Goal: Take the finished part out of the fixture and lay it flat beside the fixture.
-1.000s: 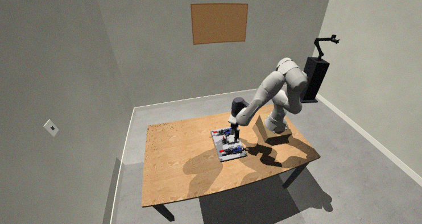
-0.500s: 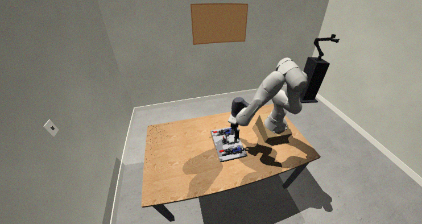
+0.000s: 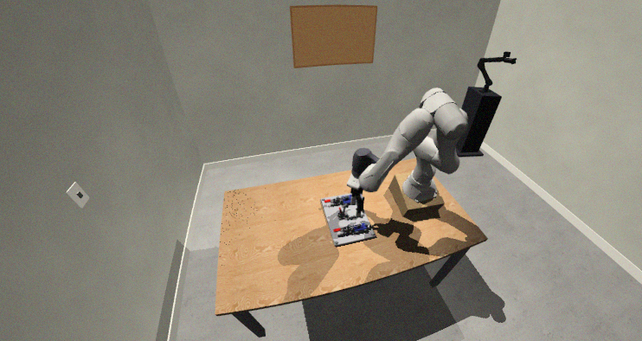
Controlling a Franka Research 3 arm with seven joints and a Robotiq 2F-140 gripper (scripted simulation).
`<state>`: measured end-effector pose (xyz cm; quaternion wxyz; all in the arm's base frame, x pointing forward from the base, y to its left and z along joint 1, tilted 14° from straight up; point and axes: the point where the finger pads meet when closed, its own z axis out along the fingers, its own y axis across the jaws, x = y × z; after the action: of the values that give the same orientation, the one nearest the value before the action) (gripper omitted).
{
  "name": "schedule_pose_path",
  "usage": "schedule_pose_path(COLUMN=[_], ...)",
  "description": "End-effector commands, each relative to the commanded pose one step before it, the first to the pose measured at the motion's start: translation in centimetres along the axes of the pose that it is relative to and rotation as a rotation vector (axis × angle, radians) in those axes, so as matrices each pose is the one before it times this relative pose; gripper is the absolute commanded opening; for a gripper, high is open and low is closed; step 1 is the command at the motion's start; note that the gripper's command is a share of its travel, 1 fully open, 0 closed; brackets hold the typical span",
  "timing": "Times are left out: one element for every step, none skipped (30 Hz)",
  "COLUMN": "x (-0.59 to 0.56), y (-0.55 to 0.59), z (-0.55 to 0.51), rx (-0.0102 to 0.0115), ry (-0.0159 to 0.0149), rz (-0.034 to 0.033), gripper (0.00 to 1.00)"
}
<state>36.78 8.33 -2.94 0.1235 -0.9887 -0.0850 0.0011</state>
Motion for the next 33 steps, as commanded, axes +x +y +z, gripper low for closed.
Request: schedule_pose_path(x=[0.067, 0.000, 0.000, 0.000, 0.000, 0.000, 0.000, 0.000, 0.000, 0.000, 0.000, 0.000, 0.000, 0.000, 0.000, 0.000, -0.001, -0.001, 0.000, 0.000, -0.001, -0.002, -0.002, -0.001, -0.001, -0.002, -0.002, -0.002, -0.001, -0.002, -0.003, -0.003, -0.001], y=[0.080, 0.000, 0.000, 0.000, 0.000, 0.000, 0.000, 0.000, 0.000, 0.000, 0.000, 0.000, 0.000, 0.000, 0.000, 0.000, 0.000, -0.001, 0.000, 0.000, -0.001, -0.001, -0.001, -0.001, -0.001, -0.001, -0.001, -0.001, -0.001, -0.001, -0.001, -0.001, -0.001], z=[-0.005, 0.000, 0.000, 0.000, 0.000, 0.000, 0.000, 0.000, 0.002, 0.005, 0.009, 0.014, 0.020, 0.027, 0.034, 0.041, 0.049, 0.056, 0.000, 0.000, 0.064, 0.071, 0.078, 0.084, 0.091, 0.097, 0.102, 0.106, 0.109, 0.112, 0.114, 0.115, 0.114], rx=[-0.00014, 0.00000, 0.00000, 0.00000, 0.00000, 0.00000, 0.00000, 0.00000, 0.00000, 0.00000, 0.00000, 0.00000, 0.00000, 0.00000, 0.00000, 0.00000, 0.00000, 0.00000, 0.00000, 0.00000, 0.00000, 0.00000, 0.00000, 0.00000, 0.00000, 0.00000, 0.00000, 0.00000, 0.00000, 0.00000, 0.00000, 0.00000, -0.00001], ry=[0.00182, 0.00000, 0.00000, 0.00000, 0.00000, 0.00000, 0.00000, 0.00000, 0.00000, 0.00000, 0.00000, 0.00000, 0.00000, 0.00000, 0.00000, 0.00000, 0.00000, 0.00000, 0.00000, 0.00000, 0.00000, 0.00000, 0.00000, 0.00000, 0.00000, 0.00000, 0.00000, 0.00000, 0.00000, 0.00000, 0.00000, 0.00000, 0.00000], rz=[-0.00278, 0.00000, 0.00000, 0.00000, 0.00000, 0.00000, 0.00000, 0.00000, 0.00000, 0.00000, 0.00000, 0.00000, 0.00000, 0.00000, 0.00000, 0.00000, 0.00000, 0.00000, 0.00000, 0.00000, 0.00000, 0.00000, 0.00000, 0.00000, 0.00000, 0.00000, 0.00000, 0.00000, 0.00000, 0.00000, 0.00000, 0.00000, -0.00001], gripper=[0.58, 0.58, 0.58, 0.58, 0.58, 0.58, 0.58, 0.58, 0.58, 0.58, 0.58, 0.58, 0.58, 0.58, 0.58, 0.58, 0.58, 0.58, 0.58, 0.58, 0.58, 0.58, 0.58, 0.58, 0.58, 0.58, 0.58, 0.58, 0.58, 0.58, 0.58, 0.58, 0.58])
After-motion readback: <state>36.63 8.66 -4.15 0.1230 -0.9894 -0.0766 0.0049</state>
